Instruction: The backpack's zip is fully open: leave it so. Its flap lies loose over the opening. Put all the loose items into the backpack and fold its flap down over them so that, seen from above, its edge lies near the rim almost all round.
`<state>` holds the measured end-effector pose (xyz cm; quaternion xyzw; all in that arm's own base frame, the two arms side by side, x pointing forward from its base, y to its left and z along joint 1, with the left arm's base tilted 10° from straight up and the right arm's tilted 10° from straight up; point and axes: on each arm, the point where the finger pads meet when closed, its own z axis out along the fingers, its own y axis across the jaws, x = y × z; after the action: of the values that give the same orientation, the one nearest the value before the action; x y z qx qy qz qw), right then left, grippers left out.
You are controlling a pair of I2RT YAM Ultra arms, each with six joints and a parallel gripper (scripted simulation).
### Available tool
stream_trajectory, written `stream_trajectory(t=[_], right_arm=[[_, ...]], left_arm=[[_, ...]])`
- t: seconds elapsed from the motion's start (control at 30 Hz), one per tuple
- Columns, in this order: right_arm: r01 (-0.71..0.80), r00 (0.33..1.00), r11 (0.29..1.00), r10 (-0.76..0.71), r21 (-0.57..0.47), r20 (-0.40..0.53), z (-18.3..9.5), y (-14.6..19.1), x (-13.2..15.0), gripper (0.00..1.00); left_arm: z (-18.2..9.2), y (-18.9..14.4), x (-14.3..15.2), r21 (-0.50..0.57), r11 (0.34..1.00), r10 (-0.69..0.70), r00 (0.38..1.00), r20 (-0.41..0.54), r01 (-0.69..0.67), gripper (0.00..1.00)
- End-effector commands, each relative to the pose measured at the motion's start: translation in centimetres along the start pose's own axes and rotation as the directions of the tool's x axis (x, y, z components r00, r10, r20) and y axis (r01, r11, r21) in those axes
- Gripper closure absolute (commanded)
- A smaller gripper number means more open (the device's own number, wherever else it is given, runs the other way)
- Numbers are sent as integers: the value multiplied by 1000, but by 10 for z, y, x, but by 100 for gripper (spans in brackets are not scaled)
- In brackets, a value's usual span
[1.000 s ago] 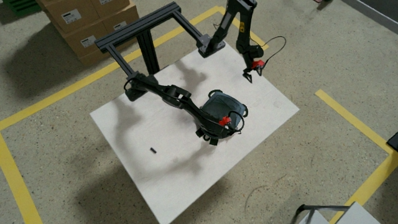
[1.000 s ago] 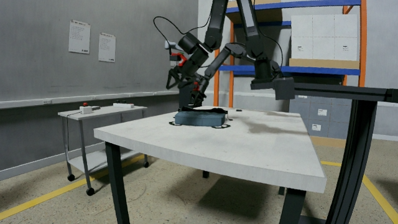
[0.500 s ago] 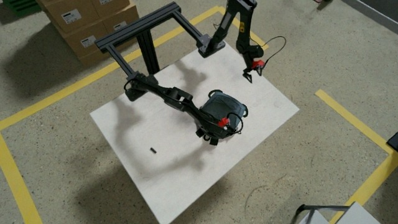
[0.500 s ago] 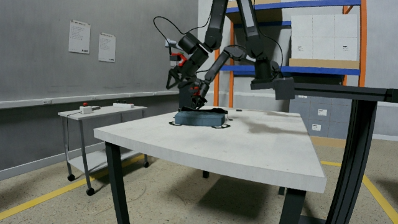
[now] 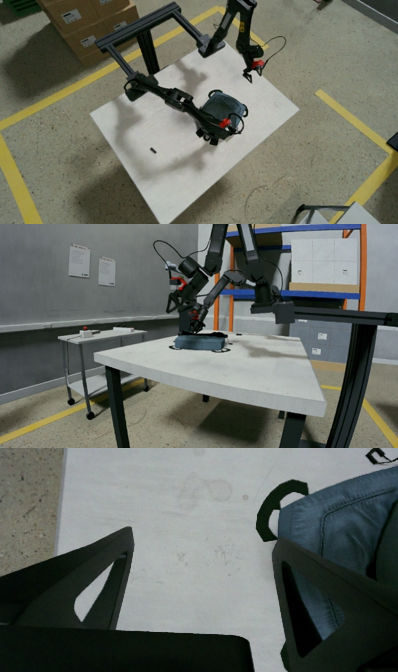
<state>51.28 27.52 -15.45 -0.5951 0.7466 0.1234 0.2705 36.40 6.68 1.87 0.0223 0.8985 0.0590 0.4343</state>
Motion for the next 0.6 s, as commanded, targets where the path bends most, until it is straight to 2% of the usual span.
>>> stream_trajectory(t=[0.0,0.57], right_arm=[[16,999,999,-17,28,28,-8,-16,-15,71],[17,999,1000,-18,26,34,-8,-18,-18,71]], left_arm=[[0,0,-5,0,1000,4,1000,14,-4,10],[0,0,-5,0,1000,4,1000,14,-4,10]])
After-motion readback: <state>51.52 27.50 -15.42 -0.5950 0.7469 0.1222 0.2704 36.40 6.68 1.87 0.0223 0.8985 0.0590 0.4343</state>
